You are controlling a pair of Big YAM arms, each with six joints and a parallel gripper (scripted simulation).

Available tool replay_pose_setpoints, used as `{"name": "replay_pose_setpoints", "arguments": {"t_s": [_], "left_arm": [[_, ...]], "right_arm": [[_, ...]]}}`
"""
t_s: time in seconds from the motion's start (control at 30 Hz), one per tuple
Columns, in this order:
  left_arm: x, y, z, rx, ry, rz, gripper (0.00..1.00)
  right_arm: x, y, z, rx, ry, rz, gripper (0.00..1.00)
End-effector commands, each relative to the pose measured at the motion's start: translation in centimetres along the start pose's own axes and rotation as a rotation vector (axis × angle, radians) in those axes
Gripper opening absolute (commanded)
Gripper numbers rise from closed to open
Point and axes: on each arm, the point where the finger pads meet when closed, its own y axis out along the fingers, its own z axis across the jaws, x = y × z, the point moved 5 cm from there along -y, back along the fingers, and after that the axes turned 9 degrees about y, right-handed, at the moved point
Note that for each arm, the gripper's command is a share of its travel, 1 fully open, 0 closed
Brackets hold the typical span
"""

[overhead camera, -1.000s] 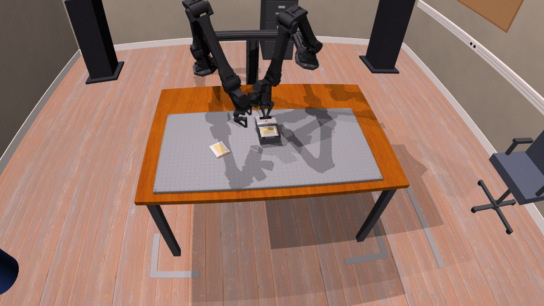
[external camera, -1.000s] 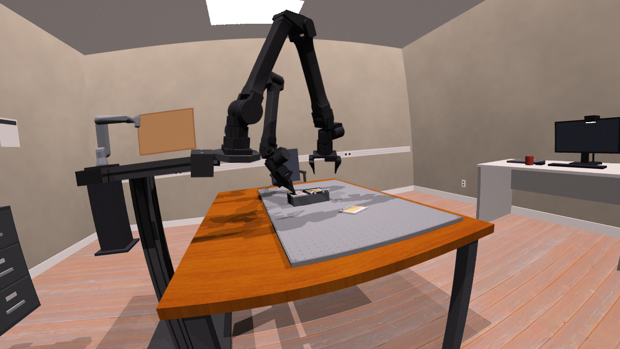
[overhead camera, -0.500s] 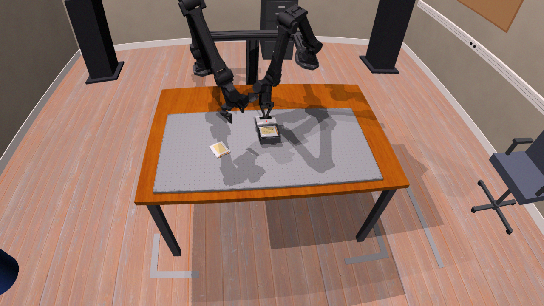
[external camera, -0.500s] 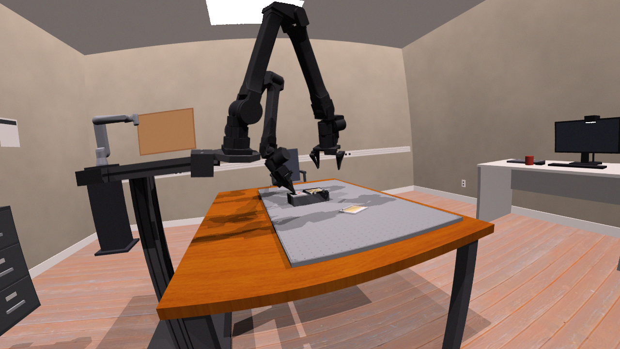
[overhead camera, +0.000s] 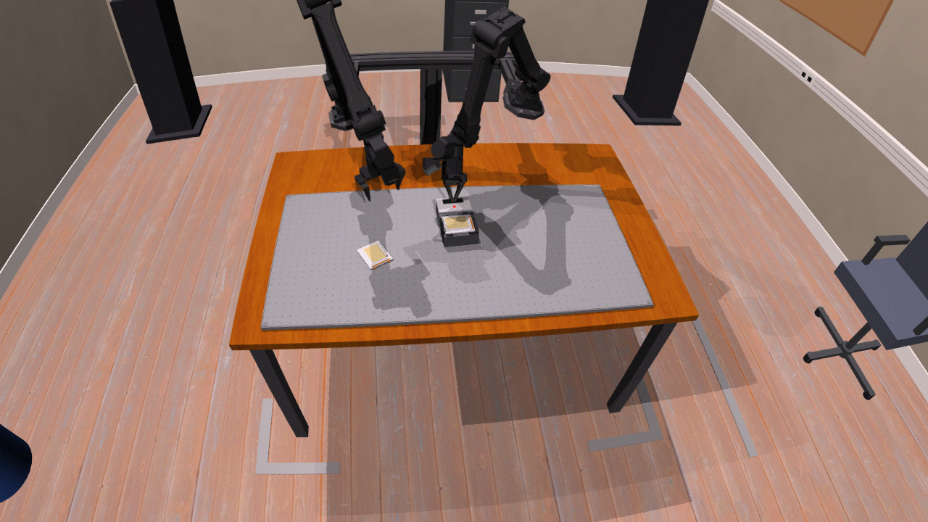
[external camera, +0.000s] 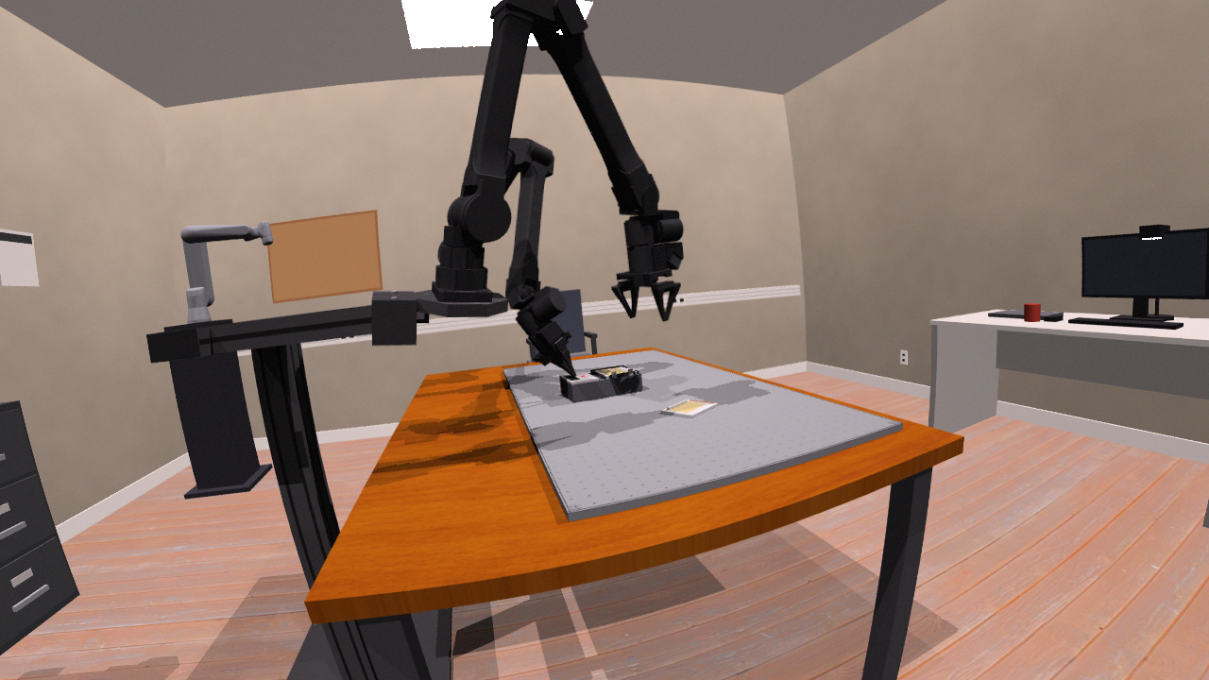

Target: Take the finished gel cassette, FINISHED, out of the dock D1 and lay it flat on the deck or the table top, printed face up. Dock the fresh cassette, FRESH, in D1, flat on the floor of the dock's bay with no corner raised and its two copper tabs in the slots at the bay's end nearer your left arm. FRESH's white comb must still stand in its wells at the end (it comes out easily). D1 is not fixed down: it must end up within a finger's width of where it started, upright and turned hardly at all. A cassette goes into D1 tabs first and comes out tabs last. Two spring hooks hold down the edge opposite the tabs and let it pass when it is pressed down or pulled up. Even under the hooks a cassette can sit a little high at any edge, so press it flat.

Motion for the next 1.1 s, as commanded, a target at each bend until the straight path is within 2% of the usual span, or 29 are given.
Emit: {"name": "replay_pose_setpoints", "arguments": {"t_s": [0.0, 0.27, 0.33, 1.07], "left_arm": [[-2.8, 2.6, -4.8, -0.12, 0.061, 0.058, 0.0], [-2.8, 2.6, -4.8, -0.12, 0.061, 0.058, 0.0], [-2.8, 2.6, -4.8, -0.12, 0.061, 0.058, 0.0], [-2.8, 2.6, -4.8, -0.12, 0.061, 0.058, 0.0]], "right_arm": [[-0.2, -1.7, -1.8, -0.026, 0.177, 0.012, 0.98], [-1.0, -3.6, -4.9, -0.092, 0.417, 0.059, 0.98], [-1.0, -3.6, -4.9, -0.092, 0.417, 0.059, 0.98], [-3.7, -8.2, -13.3, -0.092, 0.417, 0.059, 0.98]]}}
